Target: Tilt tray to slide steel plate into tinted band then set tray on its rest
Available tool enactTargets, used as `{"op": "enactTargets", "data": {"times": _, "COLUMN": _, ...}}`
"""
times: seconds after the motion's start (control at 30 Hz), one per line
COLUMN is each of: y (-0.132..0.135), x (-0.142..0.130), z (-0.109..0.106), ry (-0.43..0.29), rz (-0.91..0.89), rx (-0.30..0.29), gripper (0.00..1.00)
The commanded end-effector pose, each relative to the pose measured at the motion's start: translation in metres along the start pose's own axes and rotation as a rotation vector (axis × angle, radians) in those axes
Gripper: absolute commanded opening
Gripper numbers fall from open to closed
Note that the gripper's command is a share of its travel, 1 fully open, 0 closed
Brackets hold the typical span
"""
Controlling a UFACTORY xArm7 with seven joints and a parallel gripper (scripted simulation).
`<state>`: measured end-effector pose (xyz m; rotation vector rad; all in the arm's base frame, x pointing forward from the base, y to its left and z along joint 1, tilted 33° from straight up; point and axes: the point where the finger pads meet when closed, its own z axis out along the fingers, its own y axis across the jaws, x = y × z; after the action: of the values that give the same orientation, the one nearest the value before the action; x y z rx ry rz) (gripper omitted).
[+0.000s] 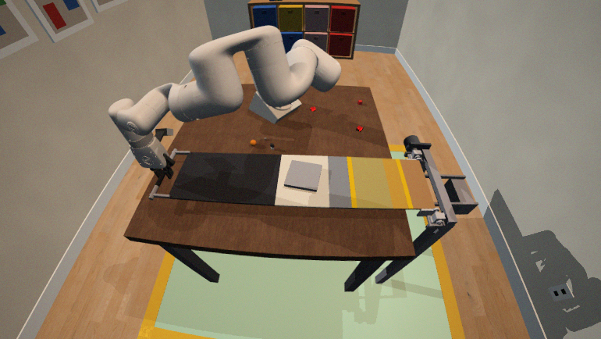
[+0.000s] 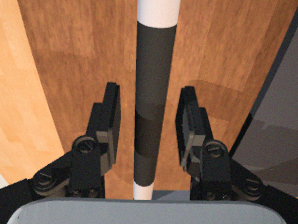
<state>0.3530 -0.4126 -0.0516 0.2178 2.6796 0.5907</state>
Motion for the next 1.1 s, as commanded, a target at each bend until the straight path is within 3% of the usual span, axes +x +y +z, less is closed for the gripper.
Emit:
{"op": "enactTargets", "data": {"times": 0.0, "y": -0.0019, "x": -0.0006, "z": 0.0027, "ry": -0.003, "rz": 0.000, "rx": 0.006, "gripper": 0.40}}
{"op": "enactTargets", "data": {"times": 0.9, "y": -0.0020, "x": -0.0006, "z": 0.0097, "ry": -0.003, "rz": 0.000, "rx": 0.006, "gripper": 0.40}}
{"op": "enactTargets", "data": {"times": 0.93, "y": -0.0020, "x": -0.0006, "z": 0.0097, "ry": -0.003, "rz": 0.000, "rx": 0.006, "gripper": 0.00}}
{"op": "enactTargets", "data": {"times": 1.07, "y": -0.0020, "x": -0.0006, "z": 0.0097, "ry": -0.003, "rz": 0.000, "rx": 0.006, "gripper": 0.00}}
